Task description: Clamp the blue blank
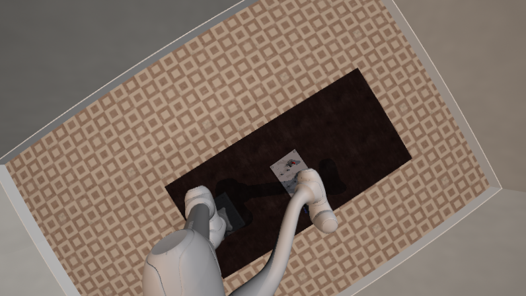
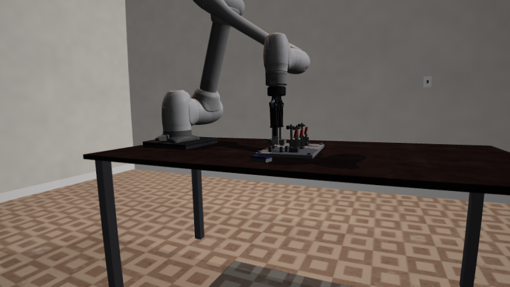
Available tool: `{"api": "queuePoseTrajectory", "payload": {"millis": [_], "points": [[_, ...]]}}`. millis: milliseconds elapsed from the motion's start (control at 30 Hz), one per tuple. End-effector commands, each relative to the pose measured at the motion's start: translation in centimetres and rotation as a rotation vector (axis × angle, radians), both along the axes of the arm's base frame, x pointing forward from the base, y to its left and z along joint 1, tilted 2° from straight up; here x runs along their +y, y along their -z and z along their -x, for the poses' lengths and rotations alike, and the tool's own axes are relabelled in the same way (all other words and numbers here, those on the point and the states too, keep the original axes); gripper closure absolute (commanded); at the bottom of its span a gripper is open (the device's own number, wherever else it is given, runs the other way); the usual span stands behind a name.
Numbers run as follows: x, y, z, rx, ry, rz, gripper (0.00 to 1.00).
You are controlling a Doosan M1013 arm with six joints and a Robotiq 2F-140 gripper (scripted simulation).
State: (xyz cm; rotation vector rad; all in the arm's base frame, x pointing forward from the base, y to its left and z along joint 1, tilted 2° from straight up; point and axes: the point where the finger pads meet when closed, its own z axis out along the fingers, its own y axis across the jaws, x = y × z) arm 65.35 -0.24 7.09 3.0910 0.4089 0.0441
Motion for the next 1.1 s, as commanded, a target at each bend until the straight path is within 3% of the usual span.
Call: {"api": "queuePoseTrajectory", "payload": {"millis": [0, 533, 867, 1067], "points": [[0.0, -0.5, 0.0, 0.000, 0.000, 0.000, 1.00], [0.0, -1.2, 0.1, 0.000, 0.000, 0.000, 1.00], [-0.1, -4.0, 0.8, 0.000, 0.000, 0.000, 1.00], [-0.1, -4.5, 0.9, 0.000, 0.000, 0.000, 1.00]]}}
